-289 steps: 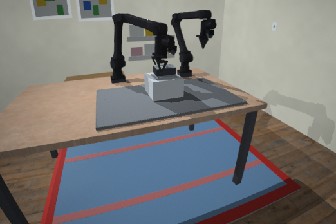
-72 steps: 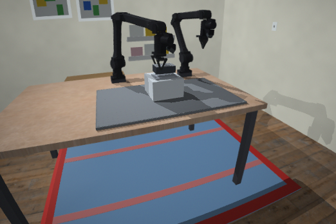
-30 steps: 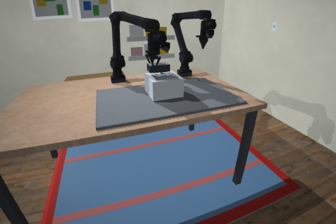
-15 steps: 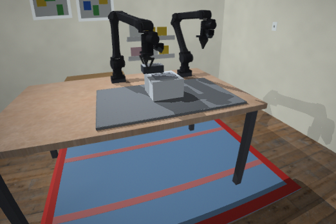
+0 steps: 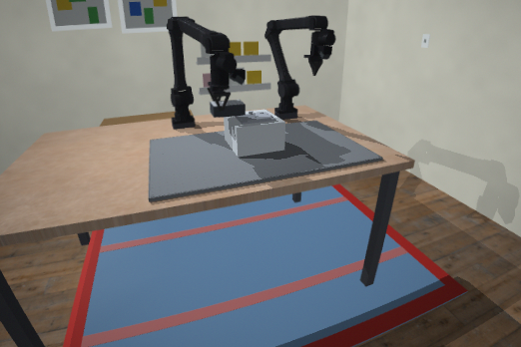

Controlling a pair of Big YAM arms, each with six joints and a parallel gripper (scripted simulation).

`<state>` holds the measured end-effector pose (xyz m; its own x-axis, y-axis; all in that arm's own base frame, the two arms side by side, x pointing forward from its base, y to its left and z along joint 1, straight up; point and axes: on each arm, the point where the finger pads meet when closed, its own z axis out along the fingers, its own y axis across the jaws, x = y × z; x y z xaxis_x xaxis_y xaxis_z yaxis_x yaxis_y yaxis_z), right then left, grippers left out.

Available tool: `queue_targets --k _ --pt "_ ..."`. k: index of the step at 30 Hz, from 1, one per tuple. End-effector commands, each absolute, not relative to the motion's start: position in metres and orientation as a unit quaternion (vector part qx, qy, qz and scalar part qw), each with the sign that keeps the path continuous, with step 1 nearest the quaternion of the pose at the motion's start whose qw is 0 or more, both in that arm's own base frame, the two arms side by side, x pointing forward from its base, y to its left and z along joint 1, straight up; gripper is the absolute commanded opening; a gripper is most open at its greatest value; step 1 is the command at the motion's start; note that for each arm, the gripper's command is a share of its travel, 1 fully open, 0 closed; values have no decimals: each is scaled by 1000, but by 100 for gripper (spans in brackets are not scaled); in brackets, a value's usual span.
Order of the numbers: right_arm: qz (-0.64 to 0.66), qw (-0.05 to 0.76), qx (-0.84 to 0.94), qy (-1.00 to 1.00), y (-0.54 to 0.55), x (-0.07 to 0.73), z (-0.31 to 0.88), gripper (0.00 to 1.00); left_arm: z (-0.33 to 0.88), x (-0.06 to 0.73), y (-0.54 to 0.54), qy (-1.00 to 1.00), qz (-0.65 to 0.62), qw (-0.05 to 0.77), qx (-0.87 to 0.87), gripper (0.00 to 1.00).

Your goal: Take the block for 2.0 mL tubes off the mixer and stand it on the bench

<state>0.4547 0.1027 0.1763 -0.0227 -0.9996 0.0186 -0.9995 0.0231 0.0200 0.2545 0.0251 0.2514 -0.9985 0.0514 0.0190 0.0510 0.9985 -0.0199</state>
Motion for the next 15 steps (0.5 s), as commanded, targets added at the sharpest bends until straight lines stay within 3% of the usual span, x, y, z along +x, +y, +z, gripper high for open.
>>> queue_targets --k 1,8,15 --pt "25 -42 703 -709 101 463 223 0 282 273 29 -999 3 -32 -25 0" --pt "10 -6 706 -708 84 447 203 0 285 274 29 -999 2 -36 -25 0" --pt "23 -28 703 -710 62 453 214 0 280 272 28 -999 3 -30 -25 0"
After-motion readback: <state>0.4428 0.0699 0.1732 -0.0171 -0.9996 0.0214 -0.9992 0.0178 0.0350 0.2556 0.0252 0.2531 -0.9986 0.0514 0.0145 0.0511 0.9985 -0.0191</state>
